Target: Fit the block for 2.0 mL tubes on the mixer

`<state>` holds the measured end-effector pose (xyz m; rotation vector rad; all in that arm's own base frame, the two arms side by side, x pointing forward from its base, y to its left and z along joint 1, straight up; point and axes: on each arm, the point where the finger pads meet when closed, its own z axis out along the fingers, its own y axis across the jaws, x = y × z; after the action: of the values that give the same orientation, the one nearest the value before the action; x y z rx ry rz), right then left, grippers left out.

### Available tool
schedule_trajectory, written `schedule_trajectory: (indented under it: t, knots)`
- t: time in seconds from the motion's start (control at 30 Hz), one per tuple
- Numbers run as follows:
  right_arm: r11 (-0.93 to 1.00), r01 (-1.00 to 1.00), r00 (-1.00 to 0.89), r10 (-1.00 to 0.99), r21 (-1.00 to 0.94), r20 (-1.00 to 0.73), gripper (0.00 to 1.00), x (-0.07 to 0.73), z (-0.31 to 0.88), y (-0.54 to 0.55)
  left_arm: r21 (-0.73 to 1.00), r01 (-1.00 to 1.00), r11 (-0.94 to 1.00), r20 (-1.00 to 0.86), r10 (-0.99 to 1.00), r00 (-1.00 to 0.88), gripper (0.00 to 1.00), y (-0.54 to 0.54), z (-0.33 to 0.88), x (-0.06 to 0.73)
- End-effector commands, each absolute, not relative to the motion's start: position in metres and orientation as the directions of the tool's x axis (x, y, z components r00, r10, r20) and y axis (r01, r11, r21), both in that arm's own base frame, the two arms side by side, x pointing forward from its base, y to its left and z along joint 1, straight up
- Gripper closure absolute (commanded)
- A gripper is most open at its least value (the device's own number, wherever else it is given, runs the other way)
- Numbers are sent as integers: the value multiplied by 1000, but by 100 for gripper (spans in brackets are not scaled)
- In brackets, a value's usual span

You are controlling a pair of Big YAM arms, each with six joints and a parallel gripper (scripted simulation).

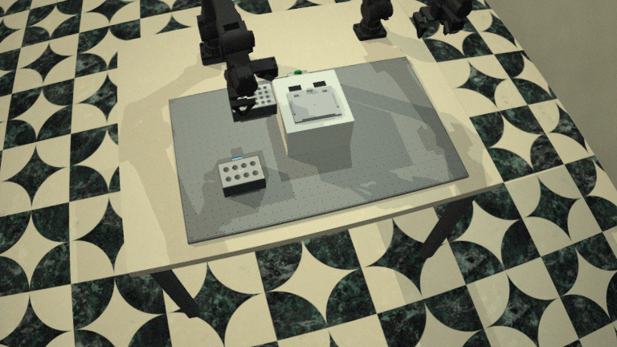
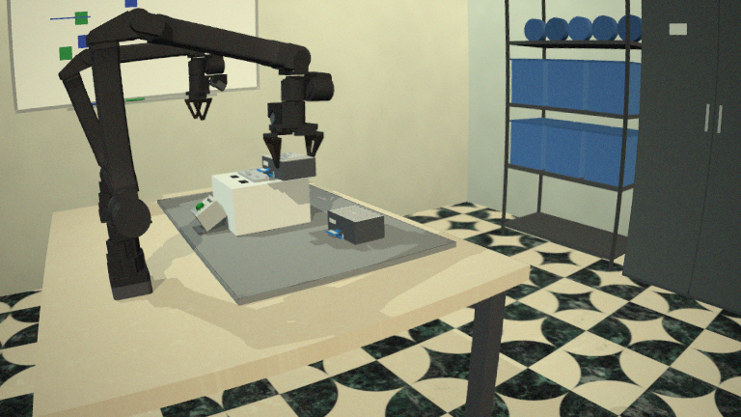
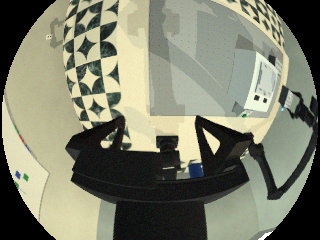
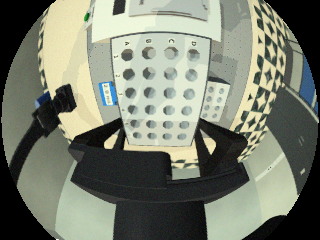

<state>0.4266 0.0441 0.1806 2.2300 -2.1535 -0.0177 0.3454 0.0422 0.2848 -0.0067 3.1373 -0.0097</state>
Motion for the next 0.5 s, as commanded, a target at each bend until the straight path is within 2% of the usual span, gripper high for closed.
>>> schedule_trajectory:
  t: [0.0, 0.47]
  knots:
    - [-43, -996, 42, -999, -76, 7, 100, 458, 228, 51, 3, -5, 1000, -73, -5, -997, 0, 41, 307, 357]
    - [-41, -996, 40, -999, -81, 7, 100, 446, 232, 49, -2, -5, 1000, -26, -5, -1000, 0, 40, 289, 347]
